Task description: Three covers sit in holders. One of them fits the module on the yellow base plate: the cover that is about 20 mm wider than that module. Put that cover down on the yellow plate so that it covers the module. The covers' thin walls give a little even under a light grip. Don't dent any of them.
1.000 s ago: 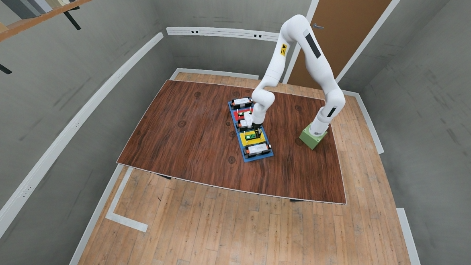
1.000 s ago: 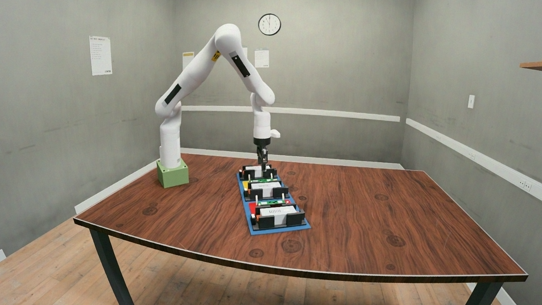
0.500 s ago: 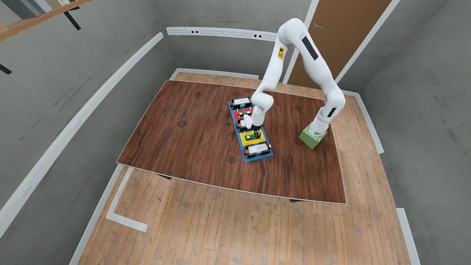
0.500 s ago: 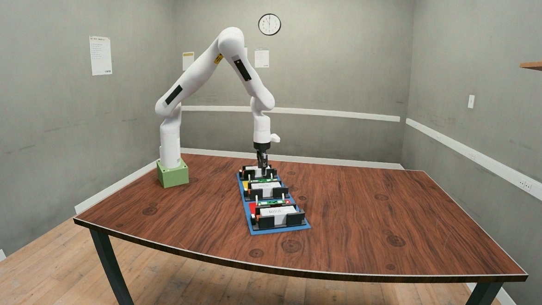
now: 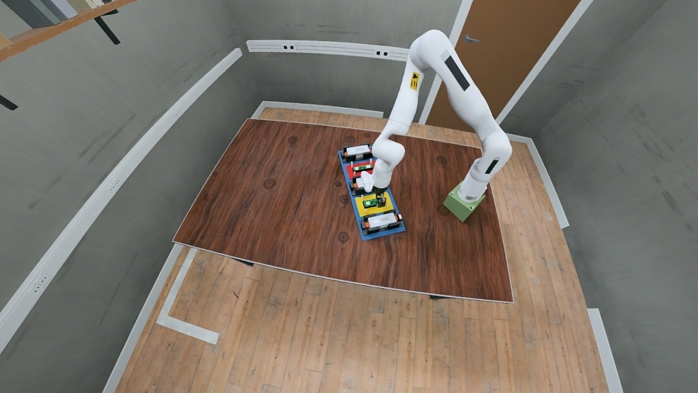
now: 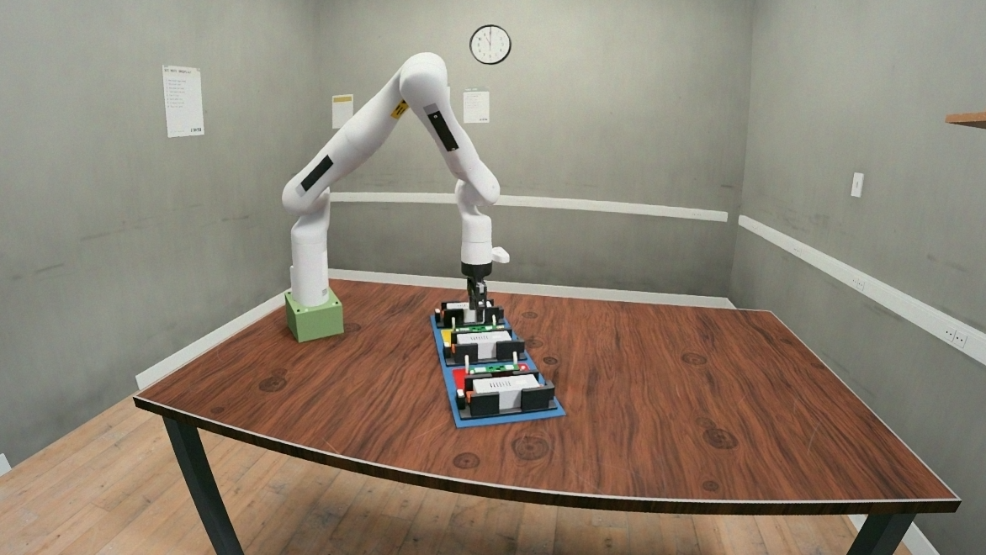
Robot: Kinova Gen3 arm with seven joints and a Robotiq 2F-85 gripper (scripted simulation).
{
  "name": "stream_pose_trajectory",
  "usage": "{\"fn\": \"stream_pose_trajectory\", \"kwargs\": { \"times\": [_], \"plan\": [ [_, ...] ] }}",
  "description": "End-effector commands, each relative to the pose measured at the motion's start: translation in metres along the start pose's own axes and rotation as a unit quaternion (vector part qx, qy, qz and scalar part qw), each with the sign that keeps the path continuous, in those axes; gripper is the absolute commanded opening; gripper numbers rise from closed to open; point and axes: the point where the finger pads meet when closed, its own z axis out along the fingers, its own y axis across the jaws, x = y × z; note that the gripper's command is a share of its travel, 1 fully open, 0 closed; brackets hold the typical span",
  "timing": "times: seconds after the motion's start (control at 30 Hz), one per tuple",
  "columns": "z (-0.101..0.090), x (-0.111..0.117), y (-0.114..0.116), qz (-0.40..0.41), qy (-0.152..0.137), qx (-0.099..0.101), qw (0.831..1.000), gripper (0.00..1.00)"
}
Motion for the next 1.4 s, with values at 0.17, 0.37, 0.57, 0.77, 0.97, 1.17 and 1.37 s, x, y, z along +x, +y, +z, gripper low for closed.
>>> {"fn": "stream_pose_trajectory", "kwargs": {
  "times": [0.17, 0.37, 0.57, 0.77, 0.97, 1.17, 1.37],
  "plan": [
    [0.002, 0.001, 0.000, 0.000, 0.001, 0.000, 1.000, 1.00],
    [0.008, 0.001, 0.000, 0.000, 0.001, 0.000, 1.000, 1.00],
    [0.009, 0.001, 0.000, 0.000, 0.001, 0.000, 1.000, 1.00],
    [0.013, 0.001, 0.000, 0.000, 0.001, 0.000, 1.000, 1.00],
    [0.019, 0.001, 0.000, 0.000, 0.001, 0.000, 1.000, 1.00],
    [0.019, 0.001, 0.000, 0.000, 0.001, 0.000, 1.000, 1.00],
    [0.024, 0.001, 0.000, 0.000, 0.001, 0.000, 1.000, 1.00]
  ]
}}
